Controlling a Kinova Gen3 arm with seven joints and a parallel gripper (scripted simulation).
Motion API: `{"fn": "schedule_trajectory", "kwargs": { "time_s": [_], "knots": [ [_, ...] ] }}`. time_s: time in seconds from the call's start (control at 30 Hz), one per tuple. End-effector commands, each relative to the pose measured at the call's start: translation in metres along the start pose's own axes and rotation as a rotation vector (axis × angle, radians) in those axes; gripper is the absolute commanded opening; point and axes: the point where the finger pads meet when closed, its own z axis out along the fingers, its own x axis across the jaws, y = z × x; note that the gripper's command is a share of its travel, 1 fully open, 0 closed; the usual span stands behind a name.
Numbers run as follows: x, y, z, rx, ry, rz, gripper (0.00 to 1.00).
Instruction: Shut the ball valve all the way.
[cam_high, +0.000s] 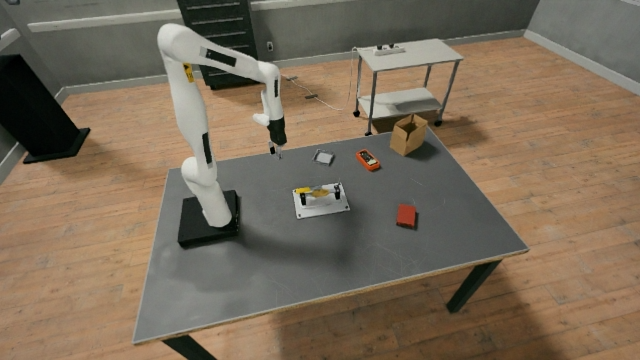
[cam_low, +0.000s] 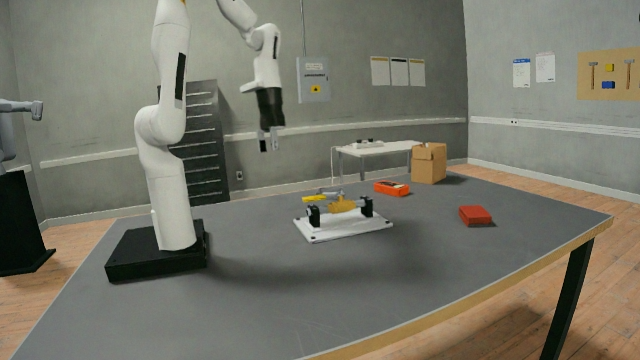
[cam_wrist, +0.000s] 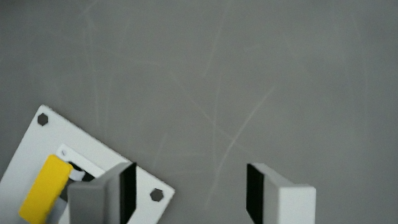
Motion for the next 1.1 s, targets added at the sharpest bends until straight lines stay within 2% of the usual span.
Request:
{"fn": "schedule_trajectory", "kwargs": {
  "time_s": [0.0,0.07,0.1,0.23,0.27,0.33,0.5,0.67,0.97,1.0,1.07],
  "knots": [
    [-0.024,0.004,0.018,0.025,0.043,0.093,1.00],
    [-0.043,0.008,0.032,0.023,0.080,0.187,1.00],
    [-0.043,0.009,0.031,0.022,0.080,0.187,1.00],
    [-0.080,0.015,0.051,0.003,0.126,0.346,1.00],
    [-0.089,0.016,0.055,-0.004,0.132,0.378,1.00],
    [-0.089,0.016,0.055,-0.004,0.132,0.378,1.00],
    [-0.117,0.017,0.067,-0.025,0.147,0.481,1.00],
    [-0.127,0.016,0.071,-0.026,0.141,0.513,1.00],
    [-0.127,0.016,0.069,-0.031,0.142,0.514,1.00],
    [-0.127,0.016,0.069,-0.031,0.142,0.514,0.00],
    [-0.127,0.016,0.069,-0.031,0.142,0.514,0.00]
  ]
}}
